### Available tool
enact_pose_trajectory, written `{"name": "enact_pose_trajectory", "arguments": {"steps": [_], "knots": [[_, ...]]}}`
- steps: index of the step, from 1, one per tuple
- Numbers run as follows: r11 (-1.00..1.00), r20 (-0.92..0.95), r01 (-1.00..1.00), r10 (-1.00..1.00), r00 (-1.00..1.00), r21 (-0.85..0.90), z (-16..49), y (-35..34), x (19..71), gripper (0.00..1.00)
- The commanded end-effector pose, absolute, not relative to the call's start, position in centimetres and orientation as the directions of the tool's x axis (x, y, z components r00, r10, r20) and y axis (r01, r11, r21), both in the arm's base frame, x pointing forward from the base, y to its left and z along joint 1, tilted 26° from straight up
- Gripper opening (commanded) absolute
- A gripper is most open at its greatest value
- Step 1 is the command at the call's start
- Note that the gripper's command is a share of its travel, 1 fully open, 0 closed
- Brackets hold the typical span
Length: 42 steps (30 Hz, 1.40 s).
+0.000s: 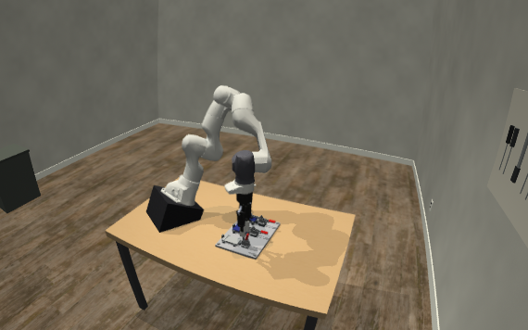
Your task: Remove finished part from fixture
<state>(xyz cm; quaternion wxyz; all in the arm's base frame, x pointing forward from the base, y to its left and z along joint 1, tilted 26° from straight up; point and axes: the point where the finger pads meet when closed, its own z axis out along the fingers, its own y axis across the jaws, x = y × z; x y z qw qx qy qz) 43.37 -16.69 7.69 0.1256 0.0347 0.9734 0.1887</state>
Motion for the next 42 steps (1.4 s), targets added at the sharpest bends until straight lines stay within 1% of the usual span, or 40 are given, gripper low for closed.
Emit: {"name": "enact_pose_trajectory", "arguments": {"steps": [1,42], "knots": [[0.921,-0.22,0.028,0.122,-0.968,0.387,8.56,-16.71,42.96,0.28],[0.921,-0.22,0.028,0.122,-0.968,0.387,9.15,-16.95,42.8,0.28]]}}
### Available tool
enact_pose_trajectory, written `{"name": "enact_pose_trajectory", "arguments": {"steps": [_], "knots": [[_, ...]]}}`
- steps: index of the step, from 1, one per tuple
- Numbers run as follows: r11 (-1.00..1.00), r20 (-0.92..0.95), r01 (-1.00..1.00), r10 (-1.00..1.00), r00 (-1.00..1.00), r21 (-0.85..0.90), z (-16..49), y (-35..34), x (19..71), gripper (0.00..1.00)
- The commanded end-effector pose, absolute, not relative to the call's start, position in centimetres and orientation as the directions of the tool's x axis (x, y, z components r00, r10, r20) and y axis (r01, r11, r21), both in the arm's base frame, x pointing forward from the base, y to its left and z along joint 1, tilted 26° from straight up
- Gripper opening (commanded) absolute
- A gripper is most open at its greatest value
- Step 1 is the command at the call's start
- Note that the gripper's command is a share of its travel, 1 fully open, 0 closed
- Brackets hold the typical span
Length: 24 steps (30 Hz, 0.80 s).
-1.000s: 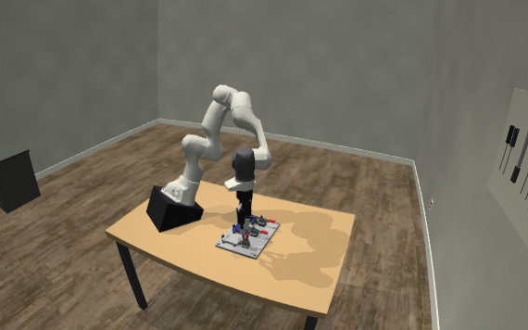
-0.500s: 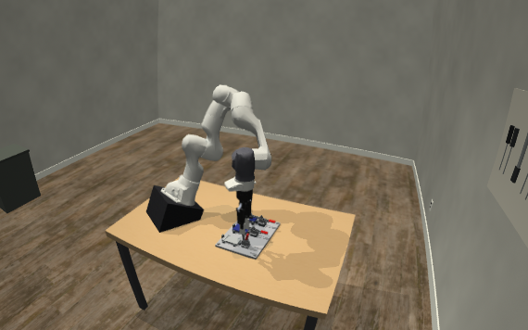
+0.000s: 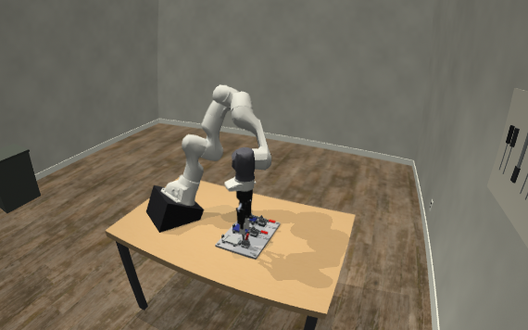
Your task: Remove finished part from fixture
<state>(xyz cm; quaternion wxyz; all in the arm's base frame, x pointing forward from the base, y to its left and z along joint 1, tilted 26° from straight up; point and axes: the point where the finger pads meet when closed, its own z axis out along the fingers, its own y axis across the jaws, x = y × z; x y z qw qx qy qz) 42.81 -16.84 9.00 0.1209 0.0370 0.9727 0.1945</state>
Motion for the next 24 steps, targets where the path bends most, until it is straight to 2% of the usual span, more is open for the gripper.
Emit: {"name": "enact_pose_trajectory", "arguments": {"steps": [1,2,24], "knots": [[0.921,-0.22,0.028,0.122,-0.968,0.387,9.15,-16.95,42.8,0.28],[0.921,-0.22,0.028,0.122,-0.968,0.387,9.15,-16.95,42.8,0.58],[0.921,-0.22,0.028,0.122,-0.968,0.387,9.08,-16.92,42.82,0.58]]}}
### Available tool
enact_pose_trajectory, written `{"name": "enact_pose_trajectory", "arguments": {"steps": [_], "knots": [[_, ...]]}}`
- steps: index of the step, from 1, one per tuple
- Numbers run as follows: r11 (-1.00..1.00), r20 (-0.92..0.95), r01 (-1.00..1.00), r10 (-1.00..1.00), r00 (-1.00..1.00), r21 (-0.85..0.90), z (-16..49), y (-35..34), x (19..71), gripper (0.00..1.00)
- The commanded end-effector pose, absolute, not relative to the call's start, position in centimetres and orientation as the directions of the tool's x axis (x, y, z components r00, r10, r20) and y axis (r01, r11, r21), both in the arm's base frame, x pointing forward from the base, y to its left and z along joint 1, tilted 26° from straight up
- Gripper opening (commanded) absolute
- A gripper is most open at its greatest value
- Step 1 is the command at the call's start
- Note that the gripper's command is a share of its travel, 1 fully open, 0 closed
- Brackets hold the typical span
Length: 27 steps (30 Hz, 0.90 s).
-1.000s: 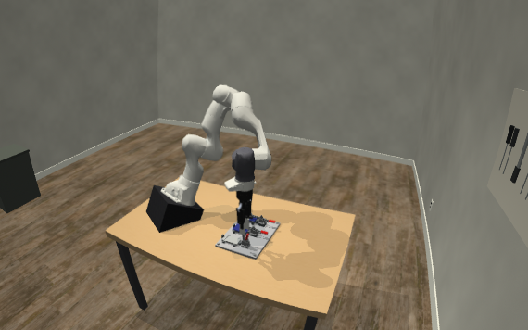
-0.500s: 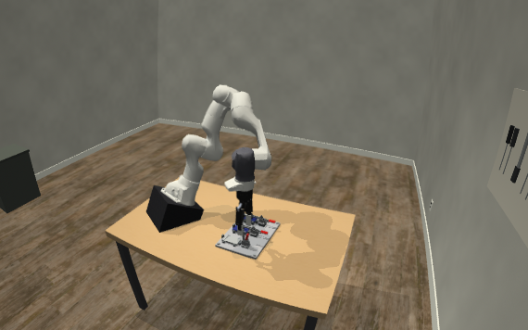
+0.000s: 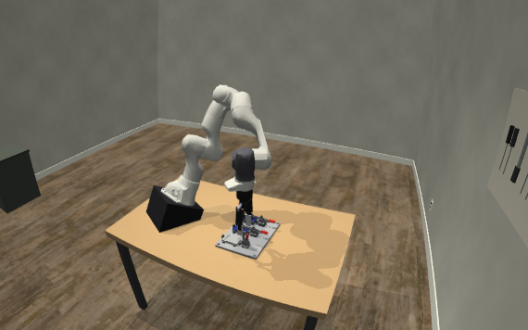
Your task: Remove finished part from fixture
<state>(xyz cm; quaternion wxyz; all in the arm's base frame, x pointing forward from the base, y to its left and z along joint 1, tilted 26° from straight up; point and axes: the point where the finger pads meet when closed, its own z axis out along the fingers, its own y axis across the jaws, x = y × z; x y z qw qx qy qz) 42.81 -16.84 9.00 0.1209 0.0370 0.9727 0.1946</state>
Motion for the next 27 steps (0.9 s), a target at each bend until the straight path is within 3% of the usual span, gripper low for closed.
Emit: {"name": "enact_pose_trajectory", "arguments": {"steps": [1,27], "knots": [[0.921,-0.22,0.028,0.122,-0.968,0.387,9.1,-16.9,42.8,0.58],[0.921,-0.22,0.028,0.122,-0.968,0.387,8.4,-16.6,40.0,0.58]]}}
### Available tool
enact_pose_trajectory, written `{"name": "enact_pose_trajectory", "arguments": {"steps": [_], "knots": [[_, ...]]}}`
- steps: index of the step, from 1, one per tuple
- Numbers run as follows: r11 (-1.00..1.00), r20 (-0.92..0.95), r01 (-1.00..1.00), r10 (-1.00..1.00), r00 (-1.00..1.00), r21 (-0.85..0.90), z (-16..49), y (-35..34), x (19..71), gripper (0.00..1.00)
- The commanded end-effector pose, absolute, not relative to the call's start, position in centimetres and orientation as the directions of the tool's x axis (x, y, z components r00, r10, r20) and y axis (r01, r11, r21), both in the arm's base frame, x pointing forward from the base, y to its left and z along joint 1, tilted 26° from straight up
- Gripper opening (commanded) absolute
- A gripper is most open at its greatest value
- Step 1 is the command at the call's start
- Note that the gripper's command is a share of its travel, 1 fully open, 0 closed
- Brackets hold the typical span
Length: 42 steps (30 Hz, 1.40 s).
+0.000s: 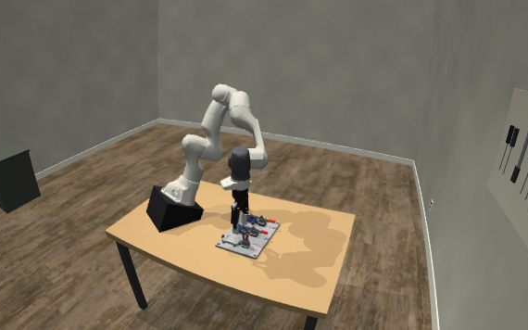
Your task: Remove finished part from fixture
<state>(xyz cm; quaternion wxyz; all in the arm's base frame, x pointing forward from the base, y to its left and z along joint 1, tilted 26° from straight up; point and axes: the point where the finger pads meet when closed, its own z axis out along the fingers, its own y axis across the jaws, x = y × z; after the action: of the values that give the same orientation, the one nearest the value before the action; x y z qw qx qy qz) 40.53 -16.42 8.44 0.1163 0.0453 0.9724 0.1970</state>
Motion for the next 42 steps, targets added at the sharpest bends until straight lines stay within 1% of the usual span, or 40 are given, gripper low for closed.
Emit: {"name": "enact_pose_trajectory", "arguments": {"steps": [1,19,42], "knots": [[0.921,-0.22,0.028,0.122,-0.968,0.387,8.4,-16.5,39.7,0.58],[0.921,-0.22,0.028,0.122,-0.968,0.387,7.5,-16.0,35.7,0.58],[0.921,-0.22,0.028,0.122,-0.968,0.387,6.4,-15.6,35.7,0.58]]}}
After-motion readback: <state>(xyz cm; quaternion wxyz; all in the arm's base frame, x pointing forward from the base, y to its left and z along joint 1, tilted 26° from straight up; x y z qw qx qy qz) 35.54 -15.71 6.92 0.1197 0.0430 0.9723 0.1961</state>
